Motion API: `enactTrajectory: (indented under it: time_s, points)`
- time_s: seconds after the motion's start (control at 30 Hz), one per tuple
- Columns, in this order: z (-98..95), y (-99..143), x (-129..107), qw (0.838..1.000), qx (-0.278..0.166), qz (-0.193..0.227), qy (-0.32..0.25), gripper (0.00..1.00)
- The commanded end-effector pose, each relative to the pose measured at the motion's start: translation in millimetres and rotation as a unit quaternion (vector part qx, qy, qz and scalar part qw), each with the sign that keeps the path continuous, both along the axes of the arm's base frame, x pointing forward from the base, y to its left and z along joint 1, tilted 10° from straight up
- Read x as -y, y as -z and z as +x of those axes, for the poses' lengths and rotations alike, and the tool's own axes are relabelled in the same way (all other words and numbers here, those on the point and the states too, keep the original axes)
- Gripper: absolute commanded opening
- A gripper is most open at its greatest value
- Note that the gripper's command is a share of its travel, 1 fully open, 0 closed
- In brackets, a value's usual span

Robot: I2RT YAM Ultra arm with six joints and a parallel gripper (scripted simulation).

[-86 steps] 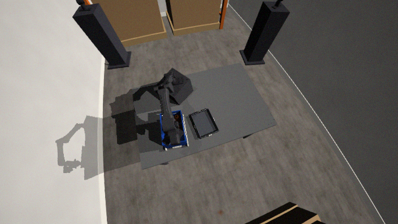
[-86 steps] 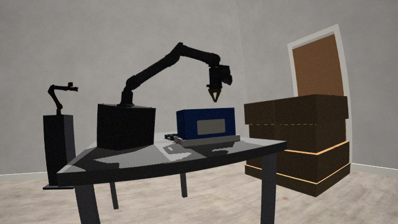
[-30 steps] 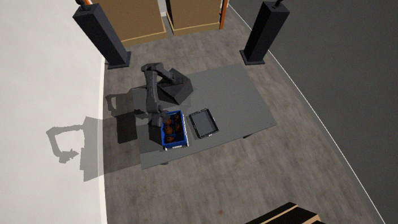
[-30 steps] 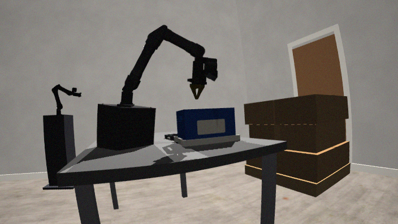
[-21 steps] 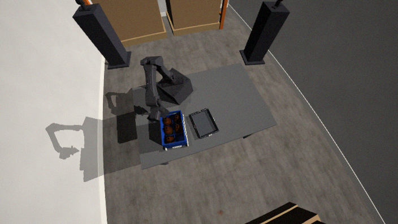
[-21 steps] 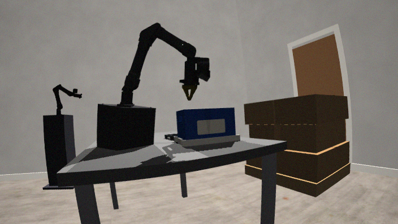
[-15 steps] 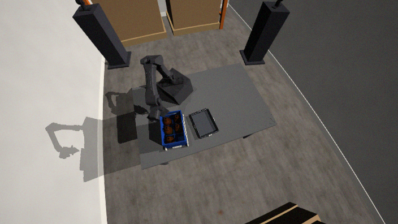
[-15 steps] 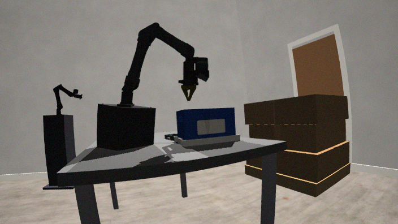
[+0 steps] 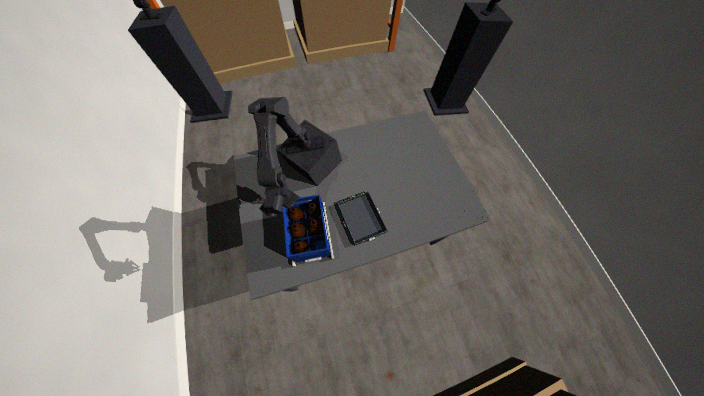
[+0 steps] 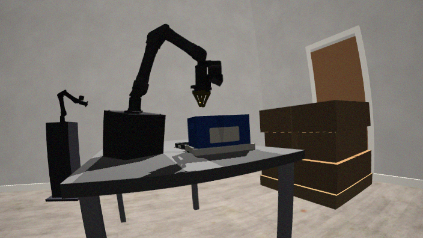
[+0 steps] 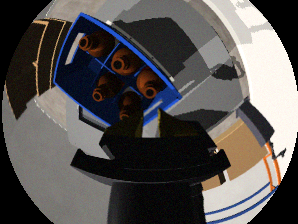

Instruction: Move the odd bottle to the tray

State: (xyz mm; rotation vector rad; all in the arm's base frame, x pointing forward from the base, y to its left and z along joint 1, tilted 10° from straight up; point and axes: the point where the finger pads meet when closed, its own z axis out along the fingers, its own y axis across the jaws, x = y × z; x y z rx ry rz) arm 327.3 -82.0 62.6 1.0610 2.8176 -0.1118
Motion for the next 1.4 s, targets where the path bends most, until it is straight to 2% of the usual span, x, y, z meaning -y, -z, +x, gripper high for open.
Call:
enactTrajectory:
  time_s: [0.0,1.37]
  points:
    - [15.5,-21.4,3.2,0.999,0.042,-0.013,-0.002,0.61]
    - [12.2,-17.2,2.9,0.999,0.037,-0.011,-0.001,0.61]
